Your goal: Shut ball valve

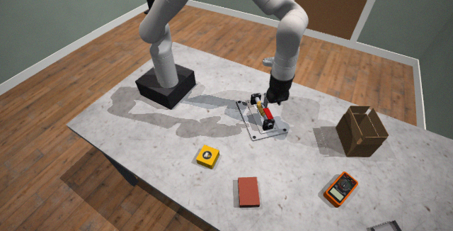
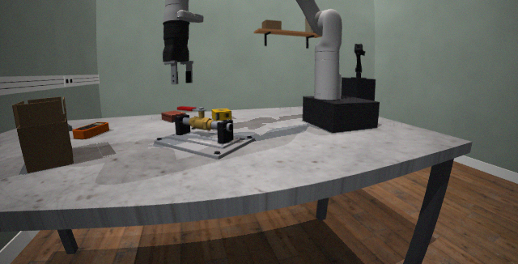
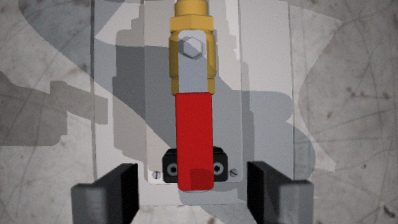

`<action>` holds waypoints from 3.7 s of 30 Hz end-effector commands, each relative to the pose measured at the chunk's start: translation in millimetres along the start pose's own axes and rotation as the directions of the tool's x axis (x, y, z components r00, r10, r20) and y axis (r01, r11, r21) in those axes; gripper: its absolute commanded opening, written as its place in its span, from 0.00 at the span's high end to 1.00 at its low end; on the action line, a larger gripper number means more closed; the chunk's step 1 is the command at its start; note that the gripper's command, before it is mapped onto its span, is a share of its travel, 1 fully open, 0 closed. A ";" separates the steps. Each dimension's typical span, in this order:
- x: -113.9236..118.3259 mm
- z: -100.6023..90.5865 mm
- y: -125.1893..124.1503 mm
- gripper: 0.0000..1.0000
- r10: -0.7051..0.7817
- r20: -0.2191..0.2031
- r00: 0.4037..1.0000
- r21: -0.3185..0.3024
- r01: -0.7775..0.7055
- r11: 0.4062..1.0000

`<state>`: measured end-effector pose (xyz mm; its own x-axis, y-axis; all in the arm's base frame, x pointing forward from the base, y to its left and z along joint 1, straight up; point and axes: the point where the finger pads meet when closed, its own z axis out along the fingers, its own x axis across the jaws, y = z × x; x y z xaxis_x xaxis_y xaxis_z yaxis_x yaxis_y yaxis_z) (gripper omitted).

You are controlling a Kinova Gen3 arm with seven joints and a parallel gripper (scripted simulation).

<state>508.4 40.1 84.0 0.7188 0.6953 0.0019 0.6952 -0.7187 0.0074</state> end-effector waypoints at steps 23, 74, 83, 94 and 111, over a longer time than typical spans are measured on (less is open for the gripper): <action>1.6 13.0 -0.3 0.00 -0.004 0.001 1.000 0.006 0.004 1.000; 2.0 60.6 0.2 0.00 -0.006 -0.002 1.000 0.005 0.006 1.000; 2.0 60.6 0.2 0.00 -0.006 -0.002 1.000 0.005 0.006 1.000; 2.0 60.6 0.2 0.00 -0.006 -0.002 1.000 0.005 0.006 1.000; 2.2 60.5 -0.2 0.00 -0.005 -0.002 1.000 0.005 0.005 1.000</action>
<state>509.1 41.1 24.2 0.7179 0.6961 -0.0017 0.6961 -0.7179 0.0010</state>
